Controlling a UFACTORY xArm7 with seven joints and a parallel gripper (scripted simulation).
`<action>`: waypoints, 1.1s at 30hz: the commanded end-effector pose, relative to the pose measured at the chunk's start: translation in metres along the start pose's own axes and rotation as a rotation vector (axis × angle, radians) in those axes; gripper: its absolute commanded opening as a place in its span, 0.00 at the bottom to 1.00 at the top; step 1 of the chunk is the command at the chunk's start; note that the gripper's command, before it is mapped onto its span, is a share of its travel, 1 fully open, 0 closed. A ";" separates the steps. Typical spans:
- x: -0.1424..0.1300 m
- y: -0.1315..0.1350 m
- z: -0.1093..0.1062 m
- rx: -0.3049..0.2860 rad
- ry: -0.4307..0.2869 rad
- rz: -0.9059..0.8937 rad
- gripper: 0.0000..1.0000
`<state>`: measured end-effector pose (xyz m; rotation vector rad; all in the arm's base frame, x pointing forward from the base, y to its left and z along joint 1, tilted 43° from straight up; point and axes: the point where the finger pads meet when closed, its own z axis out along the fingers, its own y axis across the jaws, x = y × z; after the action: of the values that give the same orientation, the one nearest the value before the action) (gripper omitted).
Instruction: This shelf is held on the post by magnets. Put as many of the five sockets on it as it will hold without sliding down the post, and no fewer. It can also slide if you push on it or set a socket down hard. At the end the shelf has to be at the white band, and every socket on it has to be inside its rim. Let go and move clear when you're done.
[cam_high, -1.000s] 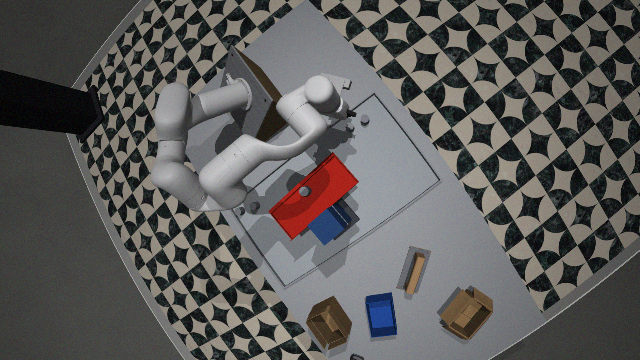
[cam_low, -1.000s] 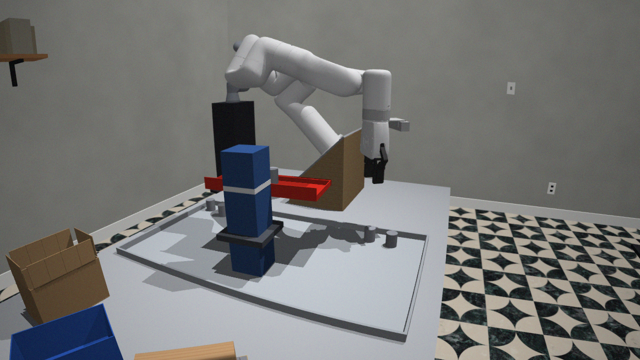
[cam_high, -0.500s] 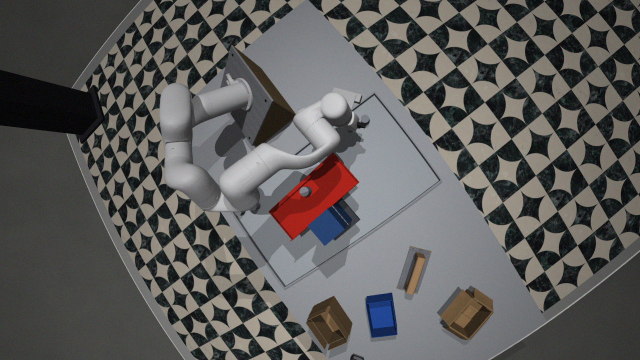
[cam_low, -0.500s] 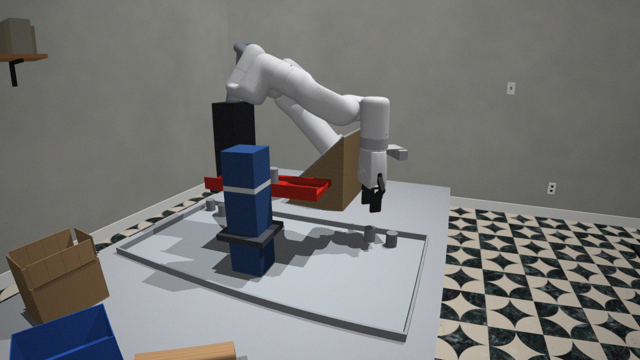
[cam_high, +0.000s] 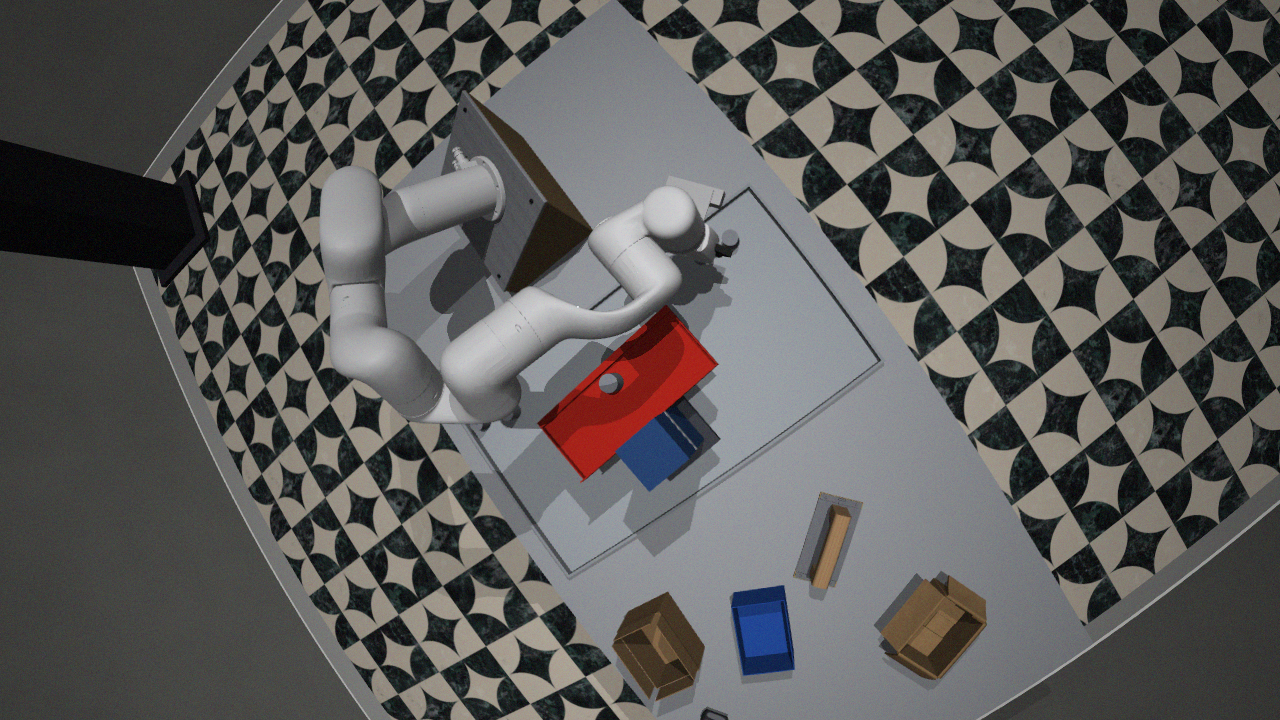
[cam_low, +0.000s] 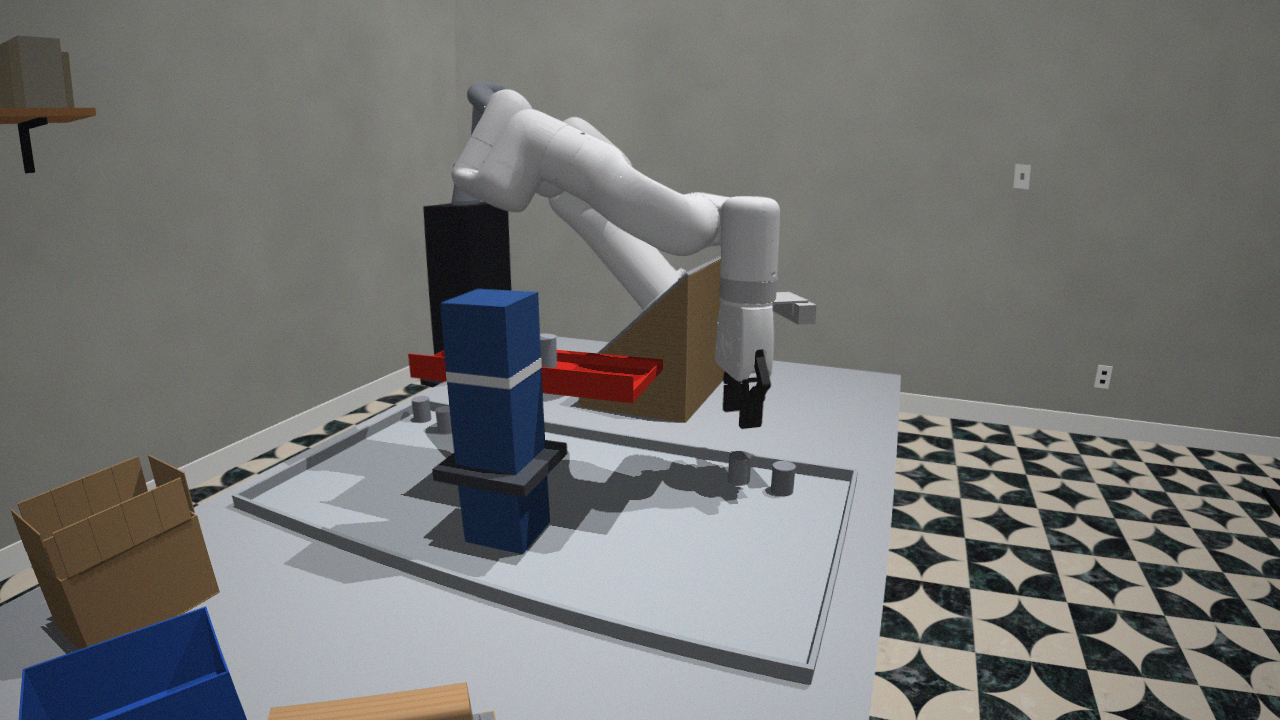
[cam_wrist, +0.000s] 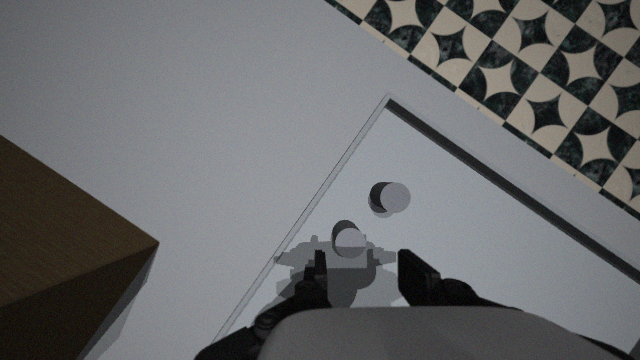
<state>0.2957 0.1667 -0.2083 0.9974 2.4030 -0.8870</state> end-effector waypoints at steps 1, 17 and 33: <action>0.001 0.002 0.004 -0.004 0.002 0.000 0.61; 0.001 0.002 0.025 -0.004 0.002 0.000 0.61; 0.001 0.003 0.053 -0.004 0.002 0.000 0.61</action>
<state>0.3013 0.1319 -0.2455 0.9973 2.4023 -0.8894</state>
